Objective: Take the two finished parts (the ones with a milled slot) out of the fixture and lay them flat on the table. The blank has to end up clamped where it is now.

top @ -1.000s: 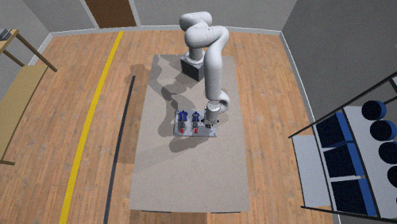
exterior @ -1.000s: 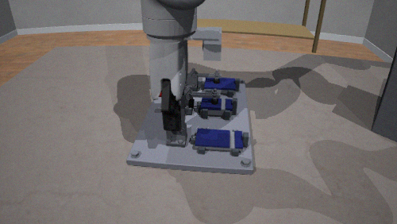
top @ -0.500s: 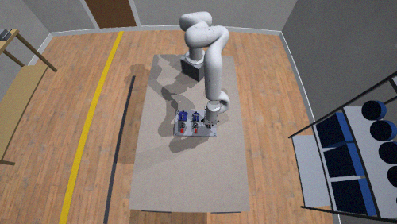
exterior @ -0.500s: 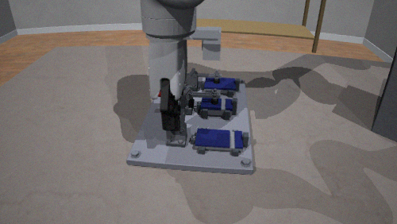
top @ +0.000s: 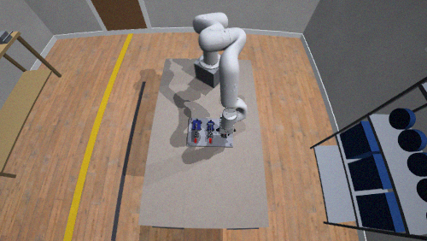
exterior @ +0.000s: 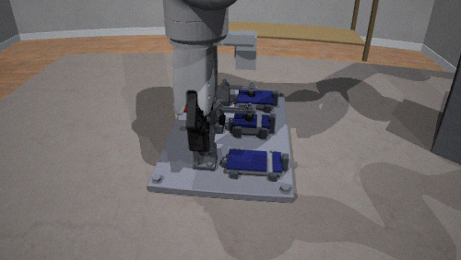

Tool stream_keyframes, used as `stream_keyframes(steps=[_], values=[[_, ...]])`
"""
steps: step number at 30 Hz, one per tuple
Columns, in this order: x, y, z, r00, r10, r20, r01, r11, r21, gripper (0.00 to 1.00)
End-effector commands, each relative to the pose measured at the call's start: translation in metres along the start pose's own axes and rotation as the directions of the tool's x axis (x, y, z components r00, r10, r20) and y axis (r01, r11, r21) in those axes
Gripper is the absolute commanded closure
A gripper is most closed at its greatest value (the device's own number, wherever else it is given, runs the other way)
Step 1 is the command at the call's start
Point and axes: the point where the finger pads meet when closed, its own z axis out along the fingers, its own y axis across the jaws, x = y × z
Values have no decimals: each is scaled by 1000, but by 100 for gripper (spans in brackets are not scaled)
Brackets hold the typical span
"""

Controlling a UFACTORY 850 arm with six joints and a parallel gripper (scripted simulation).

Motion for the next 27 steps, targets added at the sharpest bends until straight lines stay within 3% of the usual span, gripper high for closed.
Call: stream_keyframes(steps=[1, 19, 27], values=[[-1, 0, -5, 1000, 0, 2, 0, 1000, 0, 52], [-1, 0, -46, 1000, 0, 2, 0, 1000, 0, 52], [-1, 0, -50, 1000, 0, 2, 0, 1000, 0, 52]])
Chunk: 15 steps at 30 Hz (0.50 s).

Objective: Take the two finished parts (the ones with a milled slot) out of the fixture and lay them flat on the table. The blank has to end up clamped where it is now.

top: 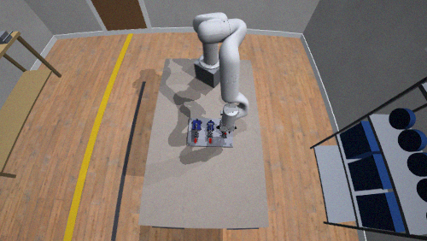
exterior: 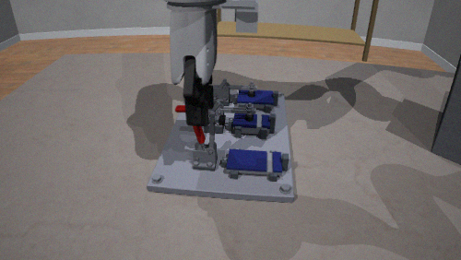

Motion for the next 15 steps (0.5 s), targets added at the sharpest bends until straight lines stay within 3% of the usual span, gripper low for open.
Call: stream_keyframes(steps=[1, 11, 12, 15], values=[[-1, 0, -3, 1000, 0, 2, 0, 1000, -1, 52], [-1, 0, -3, 1000, 0, 2, 0, 1000, -1, 52], [-1, 0, -3, 1000, 0, 2, 0, 1000, -1, 0], [-1, 0, -3, 1000, 0, 2, 0, 1000, -1, 0]])
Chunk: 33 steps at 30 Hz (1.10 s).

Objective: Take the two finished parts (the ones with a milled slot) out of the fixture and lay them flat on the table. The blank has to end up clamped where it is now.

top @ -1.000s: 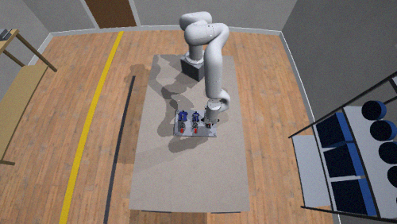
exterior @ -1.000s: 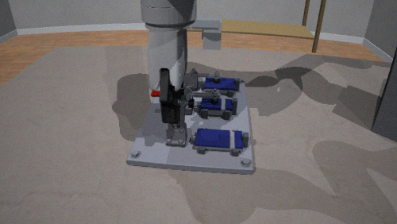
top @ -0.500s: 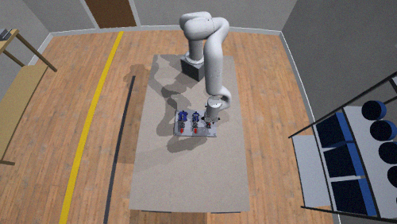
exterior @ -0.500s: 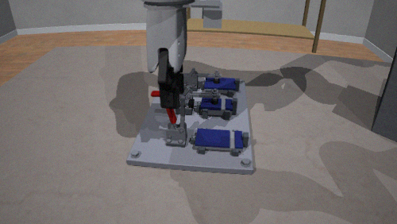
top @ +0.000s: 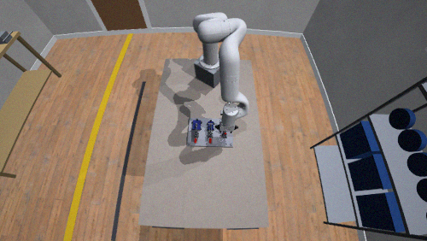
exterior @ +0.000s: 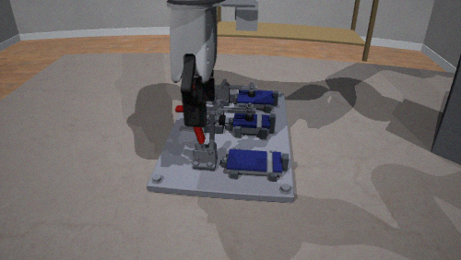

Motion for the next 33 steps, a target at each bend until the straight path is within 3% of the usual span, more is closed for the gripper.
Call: stream_keyframes(steps=[1, 33], values=[[-1, 0, -1, 1000, 0, 2, 0, 1000, -1, 0], [2, 0, 2, 1000, 0, 2, 0, 1000, -1, 0]])
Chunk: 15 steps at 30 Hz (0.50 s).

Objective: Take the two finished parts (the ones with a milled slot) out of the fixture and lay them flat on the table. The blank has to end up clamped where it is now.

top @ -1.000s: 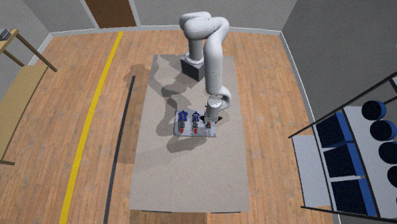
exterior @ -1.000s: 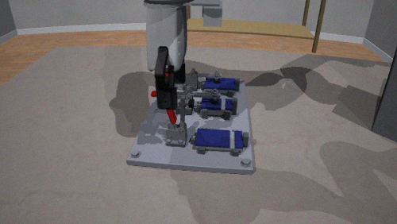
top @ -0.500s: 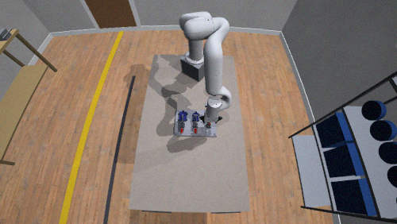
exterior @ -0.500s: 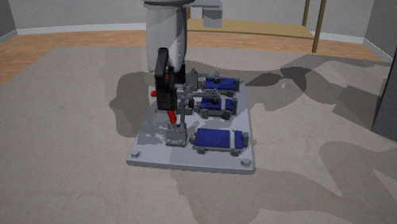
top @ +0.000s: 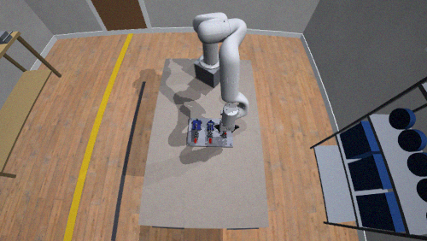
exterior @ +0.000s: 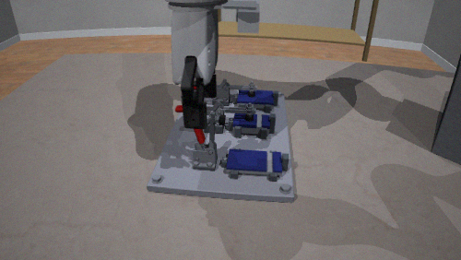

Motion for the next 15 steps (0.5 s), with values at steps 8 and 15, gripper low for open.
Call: stream_keyframes(steps=[8, 15], values=[[21, 0, -1, 1000, 0, 2, 0, 1000, 0, 0], [51, 0, -1, 1000, 0, 2, 0, 1000, 0, 0]])
